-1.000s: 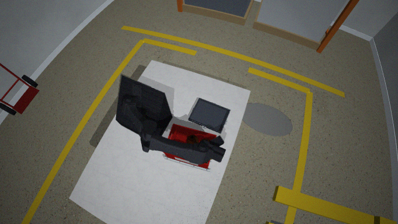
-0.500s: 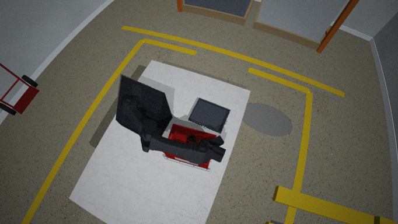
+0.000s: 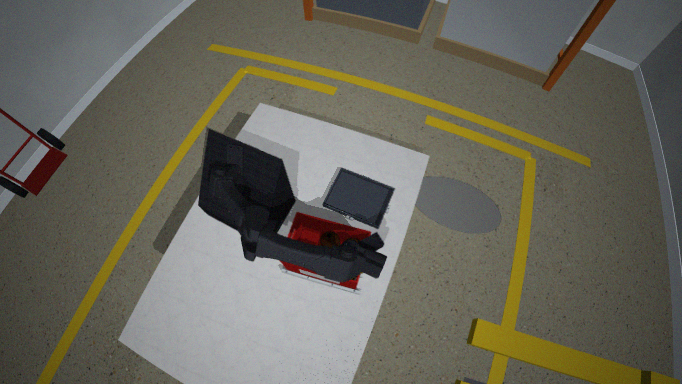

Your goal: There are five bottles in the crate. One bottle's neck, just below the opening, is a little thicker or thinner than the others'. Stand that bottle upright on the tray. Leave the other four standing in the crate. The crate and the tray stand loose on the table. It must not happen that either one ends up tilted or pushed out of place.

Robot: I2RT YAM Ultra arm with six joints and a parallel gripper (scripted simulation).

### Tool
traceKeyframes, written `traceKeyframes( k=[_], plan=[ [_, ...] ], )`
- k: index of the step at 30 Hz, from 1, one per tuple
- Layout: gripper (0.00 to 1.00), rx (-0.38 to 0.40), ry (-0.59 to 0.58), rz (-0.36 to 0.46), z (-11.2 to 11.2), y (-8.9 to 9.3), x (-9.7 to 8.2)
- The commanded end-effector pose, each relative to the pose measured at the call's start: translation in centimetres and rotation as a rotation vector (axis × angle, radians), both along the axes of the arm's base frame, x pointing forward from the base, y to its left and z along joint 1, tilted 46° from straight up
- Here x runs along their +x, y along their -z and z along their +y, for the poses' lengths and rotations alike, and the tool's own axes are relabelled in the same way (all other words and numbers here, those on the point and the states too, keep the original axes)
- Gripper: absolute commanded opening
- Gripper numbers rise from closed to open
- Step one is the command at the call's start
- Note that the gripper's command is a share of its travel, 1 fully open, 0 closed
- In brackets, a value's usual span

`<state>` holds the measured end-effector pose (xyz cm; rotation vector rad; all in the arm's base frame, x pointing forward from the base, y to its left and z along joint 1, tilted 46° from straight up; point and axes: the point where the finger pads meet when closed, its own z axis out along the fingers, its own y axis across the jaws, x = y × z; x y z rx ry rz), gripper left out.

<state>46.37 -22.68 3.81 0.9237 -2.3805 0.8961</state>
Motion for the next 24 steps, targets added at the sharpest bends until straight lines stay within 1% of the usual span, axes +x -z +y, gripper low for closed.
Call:
traceKeyframes(
  k=[1, 19, 24],
  plan=[
    [0.61, -0.001, -0.021, -0.034, 1.14, -1.25, 0.96],
    [0.61, -0.001, -0.021, -0.034, 1.14, -1.23, 0.96],
    [0.61, 0.0, -0.023, -0.031, 1.11, -0.91, 0.89]
  ],
)
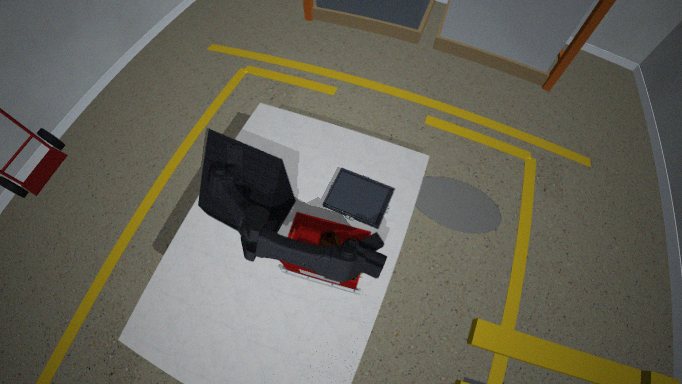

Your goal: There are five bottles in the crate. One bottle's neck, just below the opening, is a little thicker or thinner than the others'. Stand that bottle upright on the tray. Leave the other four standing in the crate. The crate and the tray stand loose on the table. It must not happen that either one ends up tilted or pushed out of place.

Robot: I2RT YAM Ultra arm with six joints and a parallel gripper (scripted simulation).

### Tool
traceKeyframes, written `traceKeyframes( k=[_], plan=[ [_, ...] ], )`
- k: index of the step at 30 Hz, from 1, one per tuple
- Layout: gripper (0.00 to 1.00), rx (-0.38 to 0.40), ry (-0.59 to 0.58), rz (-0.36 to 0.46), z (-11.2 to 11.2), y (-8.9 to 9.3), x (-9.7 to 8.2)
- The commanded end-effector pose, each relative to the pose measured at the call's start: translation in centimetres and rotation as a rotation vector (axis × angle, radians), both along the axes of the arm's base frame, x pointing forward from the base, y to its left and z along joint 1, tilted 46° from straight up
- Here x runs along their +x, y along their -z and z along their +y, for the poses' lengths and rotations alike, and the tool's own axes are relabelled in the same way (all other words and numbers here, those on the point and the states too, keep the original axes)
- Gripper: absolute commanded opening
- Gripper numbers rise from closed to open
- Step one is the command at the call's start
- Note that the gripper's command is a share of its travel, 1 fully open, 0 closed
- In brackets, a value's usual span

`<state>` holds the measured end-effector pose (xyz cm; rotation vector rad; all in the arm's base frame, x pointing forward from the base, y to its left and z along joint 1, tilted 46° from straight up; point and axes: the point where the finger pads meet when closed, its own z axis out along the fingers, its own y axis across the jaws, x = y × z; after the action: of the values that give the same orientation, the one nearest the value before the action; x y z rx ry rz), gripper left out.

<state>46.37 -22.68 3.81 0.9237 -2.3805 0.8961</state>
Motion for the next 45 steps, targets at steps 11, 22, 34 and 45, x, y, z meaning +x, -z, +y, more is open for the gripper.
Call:
traceKeyframes(
  k=[11, 22, 34, 45],
  plan=[
    [0.61, 0.002, -0.019, -0.021, 0.5, -0.5, 0.4],
    [0.61, -0.004, -0.023, -0.044, 0.1, -0.6, 0.9],
    [0.61, 0.002, -0.018, -0.021, -1.0, 0.9, 0.1],
    [0.61, 0.0, -0.024, -0.029, -1.3, 1.3, 0.3]
  ],
)
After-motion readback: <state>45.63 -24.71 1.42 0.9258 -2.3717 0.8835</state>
